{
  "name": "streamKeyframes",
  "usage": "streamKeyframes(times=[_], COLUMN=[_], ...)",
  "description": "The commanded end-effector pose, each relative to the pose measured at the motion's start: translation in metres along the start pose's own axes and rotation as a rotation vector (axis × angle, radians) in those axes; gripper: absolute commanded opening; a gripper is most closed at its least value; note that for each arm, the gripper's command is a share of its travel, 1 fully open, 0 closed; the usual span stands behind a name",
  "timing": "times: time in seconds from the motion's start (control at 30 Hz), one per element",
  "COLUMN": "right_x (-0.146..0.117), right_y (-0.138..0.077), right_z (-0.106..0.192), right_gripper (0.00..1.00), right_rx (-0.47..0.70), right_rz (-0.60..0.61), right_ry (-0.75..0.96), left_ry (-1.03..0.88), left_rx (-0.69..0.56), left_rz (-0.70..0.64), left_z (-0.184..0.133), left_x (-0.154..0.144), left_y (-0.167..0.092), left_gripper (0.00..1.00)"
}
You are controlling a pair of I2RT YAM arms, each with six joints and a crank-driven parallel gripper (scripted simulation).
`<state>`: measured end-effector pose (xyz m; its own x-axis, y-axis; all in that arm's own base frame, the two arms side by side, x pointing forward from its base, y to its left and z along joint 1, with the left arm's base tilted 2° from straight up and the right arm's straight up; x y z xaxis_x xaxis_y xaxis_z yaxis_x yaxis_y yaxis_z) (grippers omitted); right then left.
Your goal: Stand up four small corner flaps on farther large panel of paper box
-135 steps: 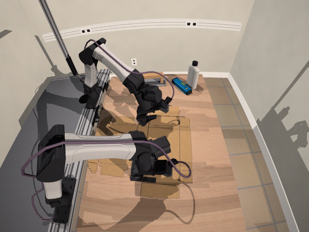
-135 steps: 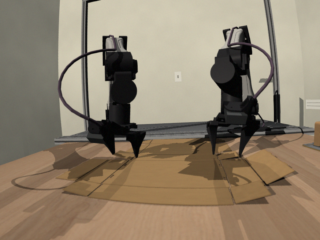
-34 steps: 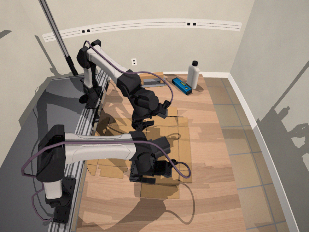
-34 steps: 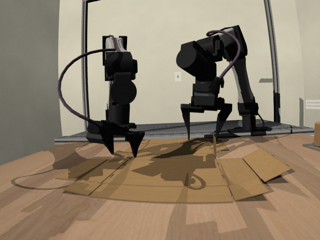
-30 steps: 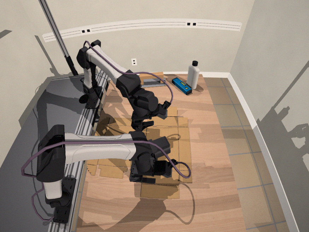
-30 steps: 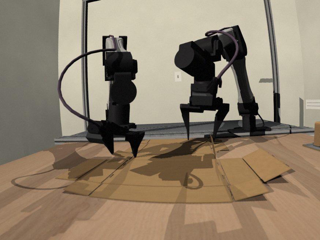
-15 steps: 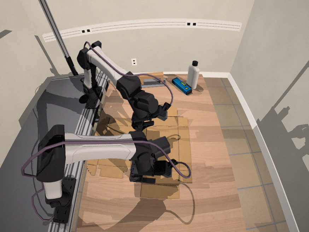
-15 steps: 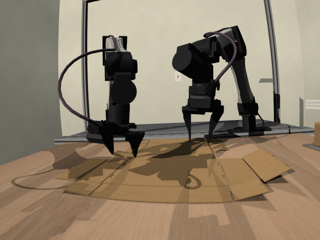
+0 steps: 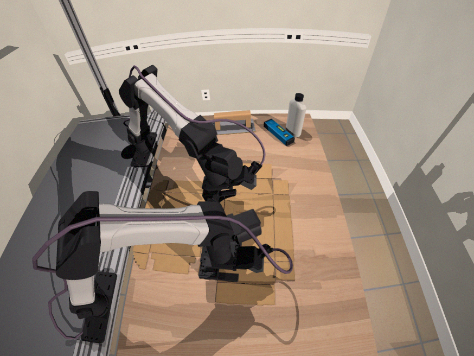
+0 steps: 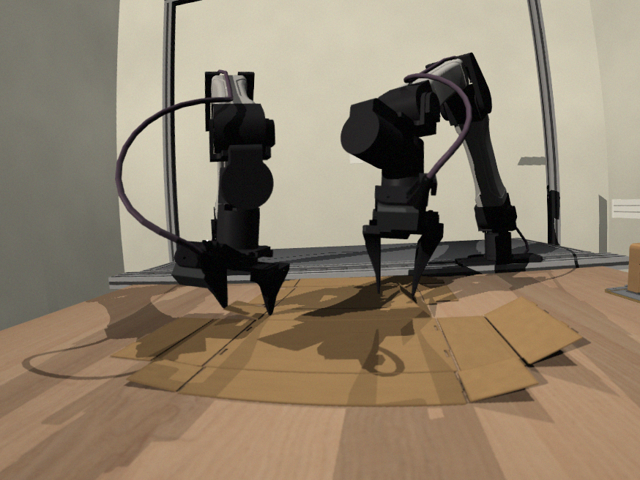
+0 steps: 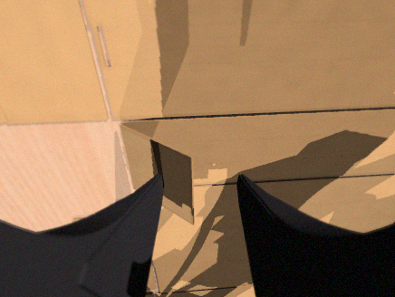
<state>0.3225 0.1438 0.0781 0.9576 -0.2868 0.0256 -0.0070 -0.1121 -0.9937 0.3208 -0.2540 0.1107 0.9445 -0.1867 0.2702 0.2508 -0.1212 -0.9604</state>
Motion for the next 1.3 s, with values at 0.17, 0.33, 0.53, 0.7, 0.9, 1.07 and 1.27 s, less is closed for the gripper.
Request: streamKeyframes(times=[0.17, 0.33, 0.53, 0.7, 0.9, 1.07, 1.27], right_x=[-0.002, -0.002, -0.002, -0.002, -0.002, -0.002, -0.002], right_y=[0.02, 0.02, 0.02, 0.02, 0.02, 0.02, 0.02], right_z=[0.004, 0.004, 0.004, 0.004, 0.004, 0.004, 0.004], right_gripper=[0.81, 0.81, 0.81, 0.81, 0.81, 0.81, 0.81], right_rx=[-0.021, -0.021, -0.021, -0.021, -0.021, -0.021, -0.021], right_rz=[0.02, 0.02, 0.02, 0.02, 0.02, 0.02, 0.02], right_ry=[-0.003, -0.003, -0.003, -0.003, -0.003, -0.003, -0.003], left_ry=[-0.005, -0.005, -0.003, -0.004, -0.002, -0.001, 0.001], left_rx=[-0.021, -0.029, -0.019, -0.025, -0.025, -0.031, -0.016], left_rz=[-0.052, -0.077, -0.054, -0.068, -0.064, -0.061, -0.024], left_z=[-0.001, -0.006, -0.005, -0.005, -0.002, 0.004, 0.022], left_x=[0.004, 0.011, 0.007, 0.011, 0.012, 0.013, 0.002], left_y=[0.0, -0.005, 0.004, -0.011, -0.018, -0.03, -0.033], left_gripper=[0.51, 0.51, 0.51, 0.51, 0.51, 0.51, 0.51])
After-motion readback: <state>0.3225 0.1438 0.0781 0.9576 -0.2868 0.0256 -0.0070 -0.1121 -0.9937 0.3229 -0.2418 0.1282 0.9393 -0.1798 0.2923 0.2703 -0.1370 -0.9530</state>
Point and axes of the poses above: on each arm, the point where the finger pads meet when closed, its own y axis out along the fingers, its own z axis across the jaws, x = y × z, the point moved 8 cm from there along -y, back along the fingers, and after that the axes turned 11 degrees about y, right-handed, at the moved point
